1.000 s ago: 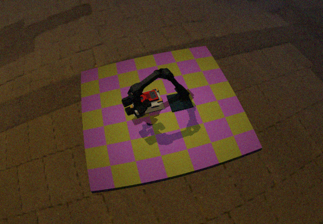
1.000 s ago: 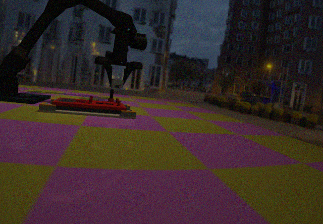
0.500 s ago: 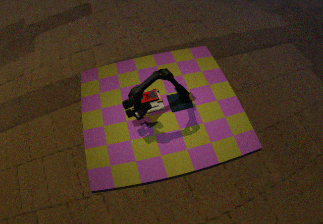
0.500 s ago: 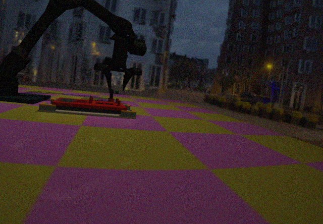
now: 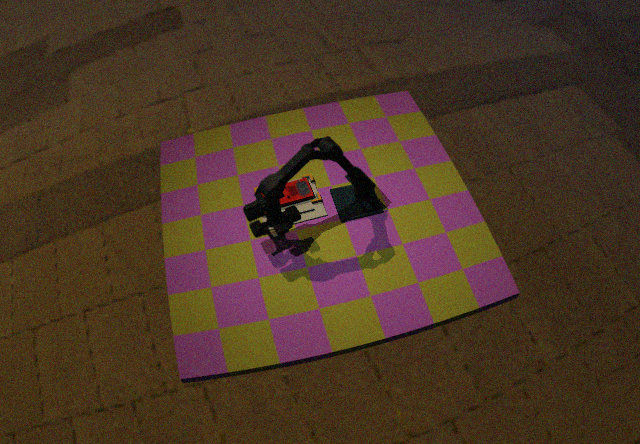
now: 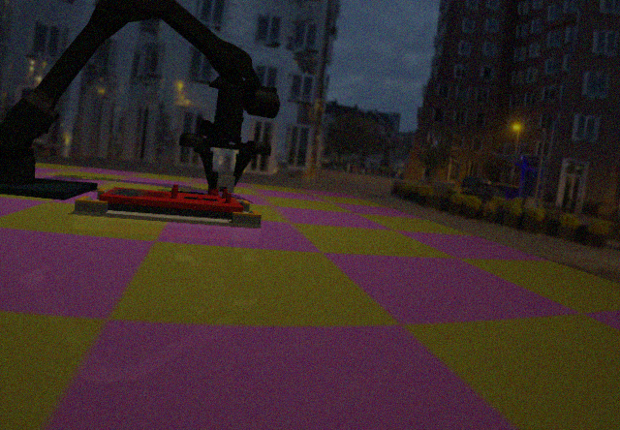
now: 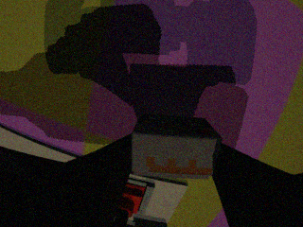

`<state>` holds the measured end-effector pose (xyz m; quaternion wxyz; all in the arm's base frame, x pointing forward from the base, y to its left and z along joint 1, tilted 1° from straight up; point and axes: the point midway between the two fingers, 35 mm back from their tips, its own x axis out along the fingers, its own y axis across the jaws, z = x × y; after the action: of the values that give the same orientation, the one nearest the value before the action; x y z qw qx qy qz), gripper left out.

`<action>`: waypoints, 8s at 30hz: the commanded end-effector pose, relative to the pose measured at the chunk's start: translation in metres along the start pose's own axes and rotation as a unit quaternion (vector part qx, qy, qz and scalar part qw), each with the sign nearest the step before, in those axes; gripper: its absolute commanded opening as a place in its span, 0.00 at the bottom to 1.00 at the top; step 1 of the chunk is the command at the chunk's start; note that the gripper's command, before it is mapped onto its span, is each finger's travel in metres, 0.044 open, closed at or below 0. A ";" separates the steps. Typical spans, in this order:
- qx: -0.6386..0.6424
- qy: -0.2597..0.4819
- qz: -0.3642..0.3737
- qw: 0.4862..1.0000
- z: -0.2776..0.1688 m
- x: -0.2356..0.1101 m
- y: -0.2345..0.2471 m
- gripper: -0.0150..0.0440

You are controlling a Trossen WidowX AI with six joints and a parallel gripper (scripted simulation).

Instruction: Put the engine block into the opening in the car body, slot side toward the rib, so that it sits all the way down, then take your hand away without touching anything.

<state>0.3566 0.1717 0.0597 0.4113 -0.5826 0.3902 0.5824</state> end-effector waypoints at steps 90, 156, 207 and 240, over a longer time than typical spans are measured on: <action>0.330 0.002 0.004 0.944 0.001 -0.031 0.000 1.00; 0.996 0.003 -0.002 0.093 0.001 -0.063 0.000 1.00; 1.000 0.003 -0.003 -0.001 0.001 0.011 -0.001 1.00; 1.000 0.003 -0.003 -0.001 0.002 -0.011 -0.006 0.25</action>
<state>0.3582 0.1748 0.0583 -0.5796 -0.4060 -0.5854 0.3957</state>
